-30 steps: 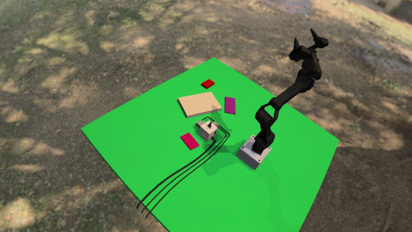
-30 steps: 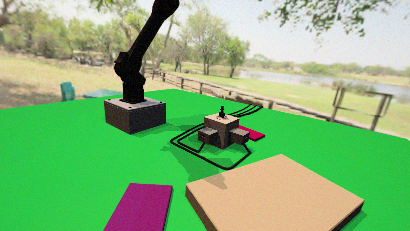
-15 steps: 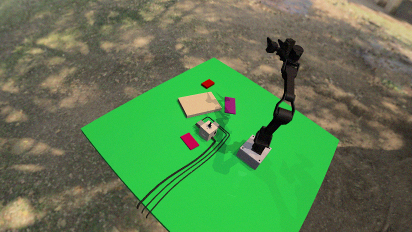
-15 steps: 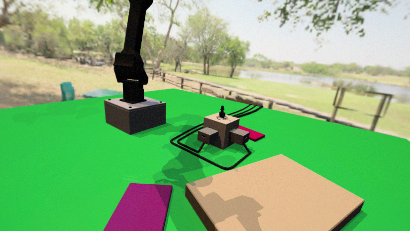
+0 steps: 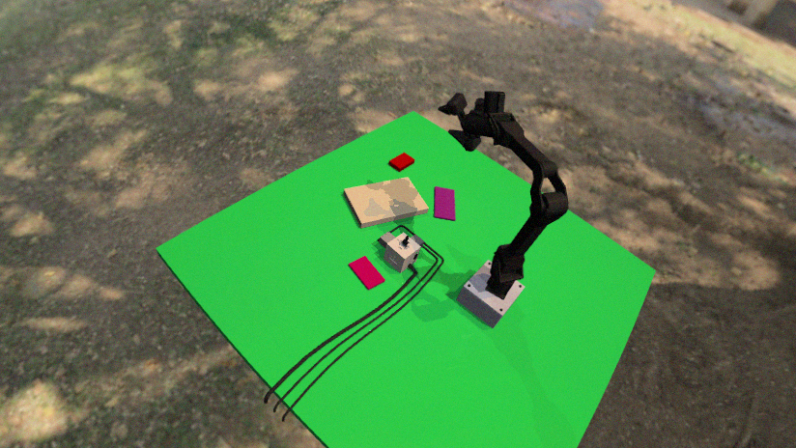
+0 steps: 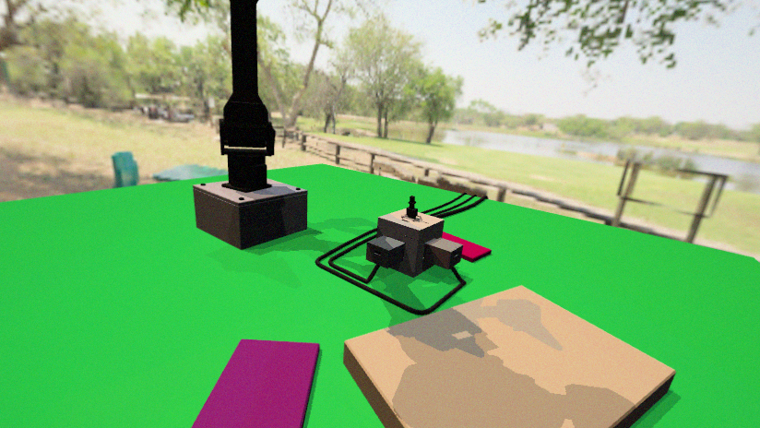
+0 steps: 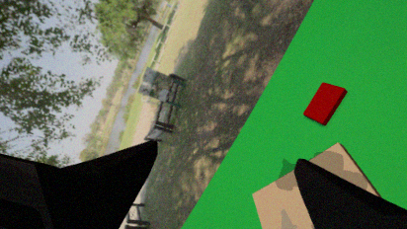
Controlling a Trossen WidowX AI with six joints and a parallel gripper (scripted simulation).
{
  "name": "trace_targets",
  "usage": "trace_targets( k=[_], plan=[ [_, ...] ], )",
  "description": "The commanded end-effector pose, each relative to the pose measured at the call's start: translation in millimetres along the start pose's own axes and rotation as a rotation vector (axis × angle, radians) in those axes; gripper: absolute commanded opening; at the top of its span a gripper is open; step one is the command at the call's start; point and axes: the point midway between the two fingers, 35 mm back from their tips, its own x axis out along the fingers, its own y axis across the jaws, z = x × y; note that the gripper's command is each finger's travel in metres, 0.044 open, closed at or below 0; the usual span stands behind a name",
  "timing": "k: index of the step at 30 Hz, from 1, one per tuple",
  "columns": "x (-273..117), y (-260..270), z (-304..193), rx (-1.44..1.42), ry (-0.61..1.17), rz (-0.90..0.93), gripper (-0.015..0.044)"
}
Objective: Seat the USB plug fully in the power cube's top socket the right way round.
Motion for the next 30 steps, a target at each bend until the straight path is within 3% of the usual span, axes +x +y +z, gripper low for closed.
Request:
trace_targets(
  k=[1, 9, 16, 30],
  plan=[
    [28.0, -14.4, -69.1, 0.164, 0.163, -0.148, 0.044],
    [36.5, -56.8, -210.0, 0.366, 0.363, -0.577, 0.044],
    [-12.8, -110.6, -313.1, 0.351, 0.324, -1.045, 0.044],
    [-23.8, -120.6, -319.7, 0.332, 0.298, -1.106, 0.044]
  ],
)
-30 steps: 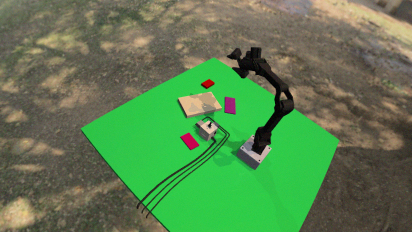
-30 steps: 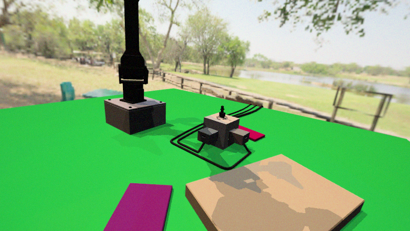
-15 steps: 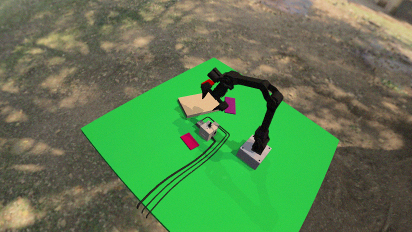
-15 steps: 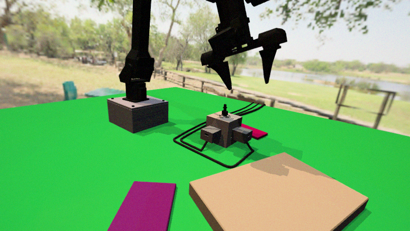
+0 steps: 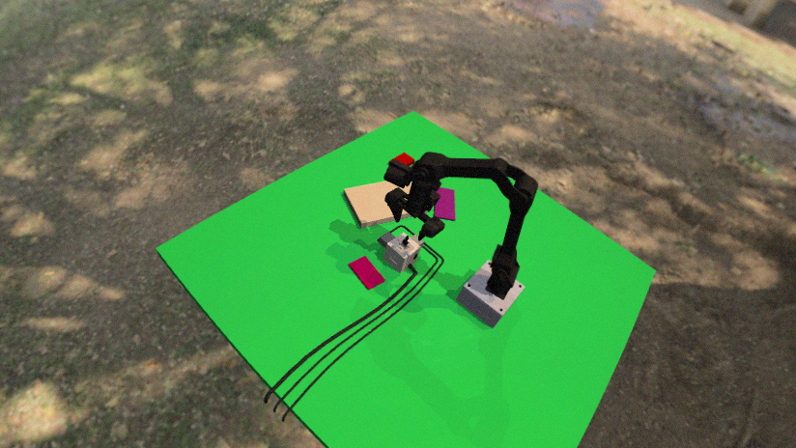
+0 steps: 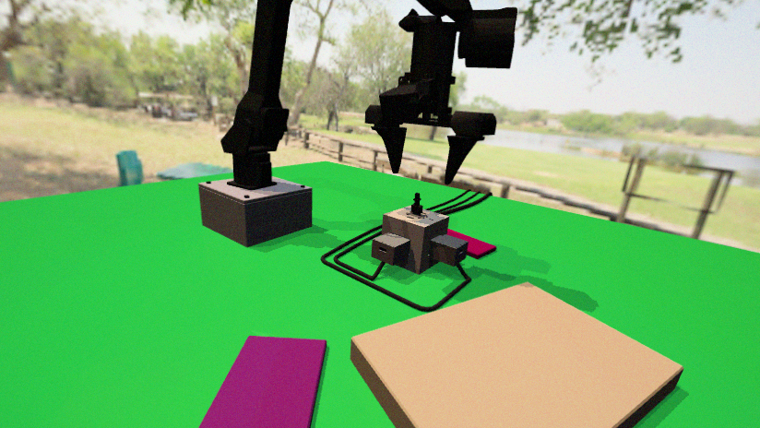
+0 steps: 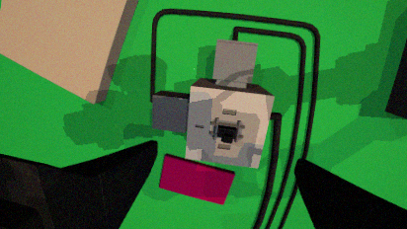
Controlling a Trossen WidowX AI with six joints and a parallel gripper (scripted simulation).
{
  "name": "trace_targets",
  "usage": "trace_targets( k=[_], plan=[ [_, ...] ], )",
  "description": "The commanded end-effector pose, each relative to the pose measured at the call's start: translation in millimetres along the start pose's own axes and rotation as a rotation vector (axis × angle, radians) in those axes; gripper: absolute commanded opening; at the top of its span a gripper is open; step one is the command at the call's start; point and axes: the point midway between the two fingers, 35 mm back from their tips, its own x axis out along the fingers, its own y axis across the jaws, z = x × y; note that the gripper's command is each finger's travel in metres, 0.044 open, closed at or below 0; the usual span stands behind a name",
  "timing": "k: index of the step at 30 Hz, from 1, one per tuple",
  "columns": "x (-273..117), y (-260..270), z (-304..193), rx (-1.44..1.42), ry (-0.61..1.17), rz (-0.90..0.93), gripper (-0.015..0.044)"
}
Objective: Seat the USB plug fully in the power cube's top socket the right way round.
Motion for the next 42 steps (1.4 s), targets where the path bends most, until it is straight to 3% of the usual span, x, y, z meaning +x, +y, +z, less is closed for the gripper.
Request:
trace_targets(
  k=[1, 36, 42],
  plan=[
    [1.7, -1.3, 0.2, 0.004, -0.006, -0.005, 0.044],
    [30.9, -1.7, 0.7, 0.004, -0.006, -0.005, 0.044],
    [29.0, -1.0, 0.1, 0.0, -0.002, -0.003, 0.0282]
  ],
)
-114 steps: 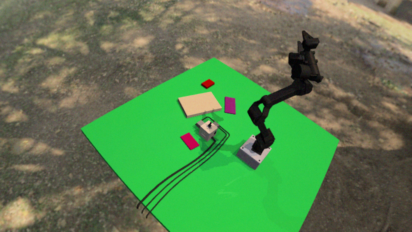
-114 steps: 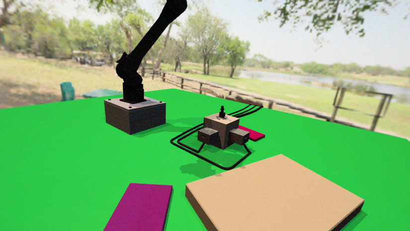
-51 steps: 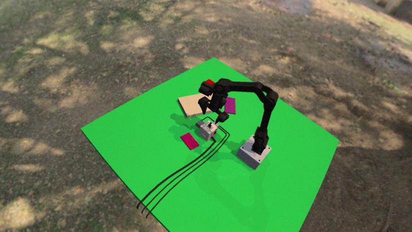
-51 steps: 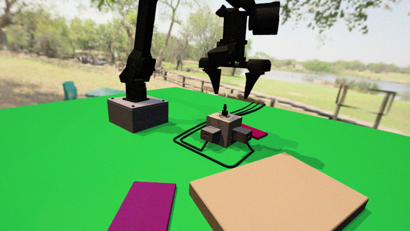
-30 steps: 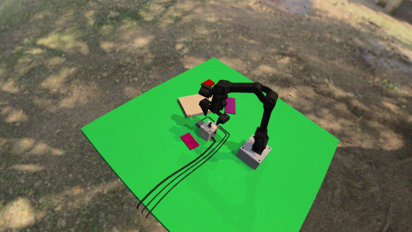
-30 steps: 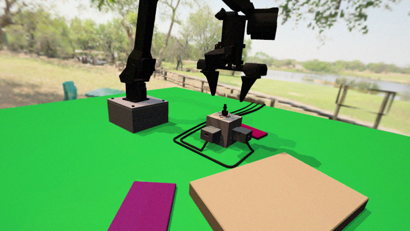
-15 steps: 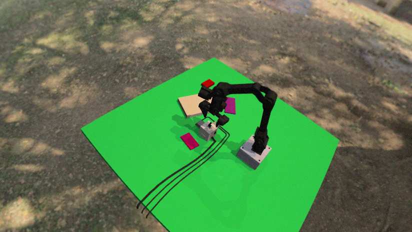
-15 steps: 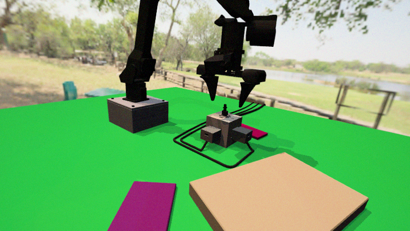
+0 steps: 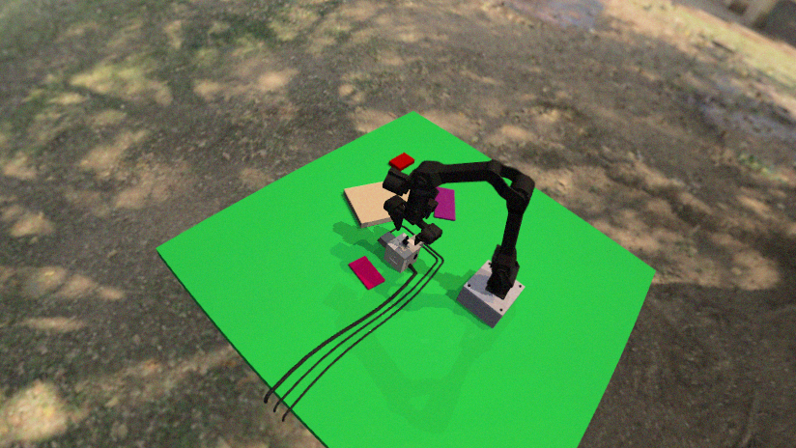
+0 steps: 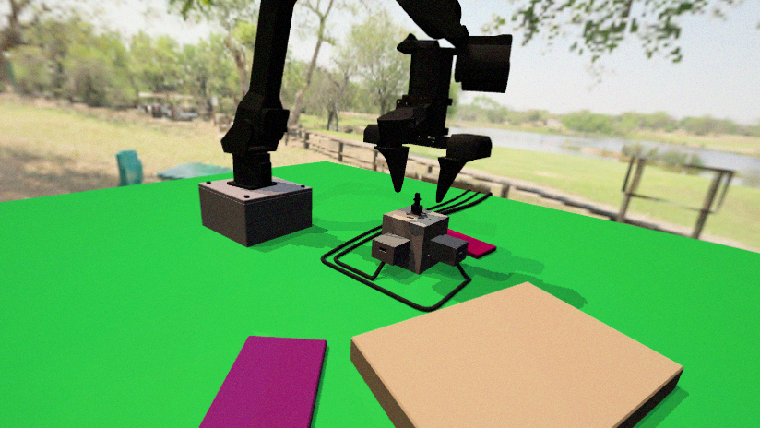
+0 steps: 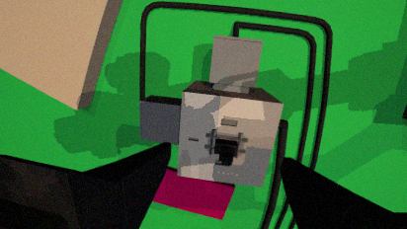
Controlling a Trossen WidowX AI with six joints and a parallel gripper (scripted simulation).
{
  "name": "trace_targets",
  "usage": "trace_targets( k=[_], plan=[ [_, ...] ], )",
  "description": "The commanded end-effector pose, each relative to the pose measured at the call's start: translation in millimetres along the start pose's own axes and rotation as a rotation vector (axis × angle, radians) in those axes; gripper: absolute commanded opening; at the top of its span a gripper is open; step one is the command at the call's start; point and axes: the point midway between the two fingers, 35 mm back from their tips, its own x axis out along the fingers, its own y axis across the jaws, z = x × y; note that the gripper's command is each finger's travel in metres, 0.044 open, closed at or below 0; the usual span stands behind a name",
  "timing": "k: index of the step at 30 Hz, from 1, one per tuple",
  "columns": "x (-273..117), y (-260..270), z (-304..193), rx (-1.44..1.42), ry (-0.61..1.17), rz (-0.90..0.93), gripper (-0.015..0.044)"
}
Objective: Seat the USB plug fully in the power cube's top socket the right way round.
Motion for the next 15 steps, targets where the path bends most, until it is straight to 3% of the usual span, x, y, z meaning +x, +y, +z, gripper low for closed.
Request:
trace_targets(
  k=[1, 11, 15],
  plan=[
    [-0.3, 0.4, -0.1, 0.0, 0.0, 0.002, 0.0256],
    [-0.3, 0.4, -0.1, 0.0, 0.0, 0.002, 0.0],
    [-0.3, 0.4, -0.1, 0.0, 0.0, 0.002, 0.0]
  ],
)
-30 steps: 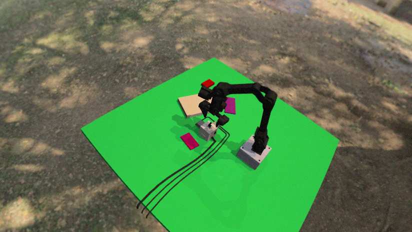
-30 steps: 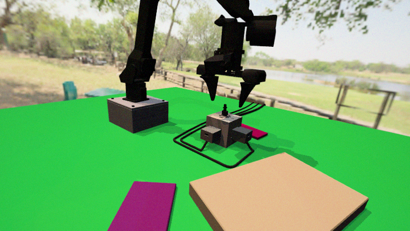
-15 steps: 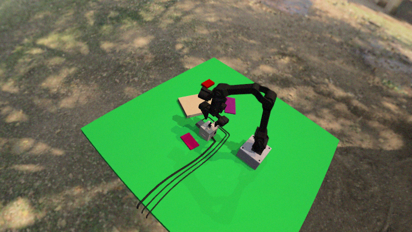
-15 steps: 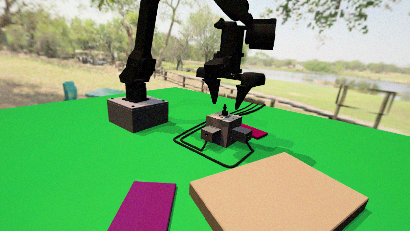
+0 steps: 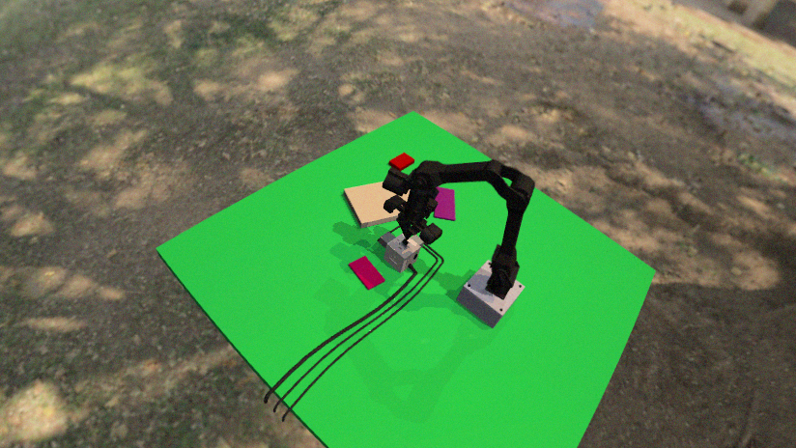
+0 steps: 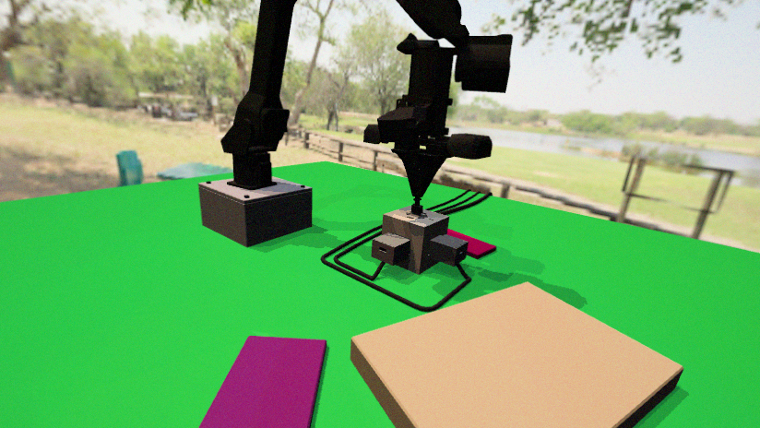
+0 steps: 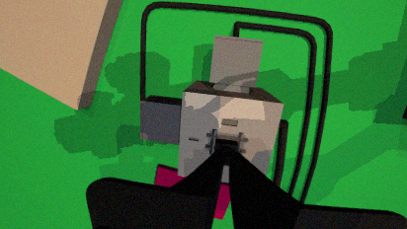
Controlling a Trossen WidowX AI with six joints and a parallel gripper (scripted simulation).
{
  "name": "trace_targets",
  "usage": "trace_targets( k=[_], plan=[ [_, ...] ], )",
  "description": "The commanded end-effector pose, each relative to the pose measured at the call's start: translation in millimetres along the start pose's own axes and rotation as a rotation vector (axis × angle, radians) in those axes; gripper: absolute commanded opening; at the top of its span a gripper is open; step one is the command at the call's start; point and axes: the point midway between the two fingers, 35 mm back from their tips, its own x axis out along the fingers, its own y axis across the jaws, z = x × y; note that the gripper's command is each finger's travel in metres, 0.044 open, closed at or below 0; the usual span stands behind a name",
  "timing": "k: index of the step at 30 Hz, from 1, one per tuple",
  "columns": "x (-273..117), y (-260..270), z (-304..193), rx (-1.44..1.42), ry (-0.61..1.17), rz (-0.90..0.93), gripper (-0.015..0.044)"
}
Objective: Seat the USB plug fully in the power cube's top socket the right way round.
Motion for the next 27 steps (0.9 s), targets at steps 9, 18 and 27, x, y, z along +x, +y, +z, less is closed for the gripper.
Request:
trace_targets(
  k=[9, 18, 27],
  plan=[
    [-0.2, 0.1, 0.0, 0.0, 0.0, 0.001, 0.0],
    [-2.3, 0.1, 0.0, 0.0, 0.0, 0.0, 0.0],
    [-8.3, 0.1, 0.0, 0.0, 0.0, 0.0, 0.0]
  ],
)
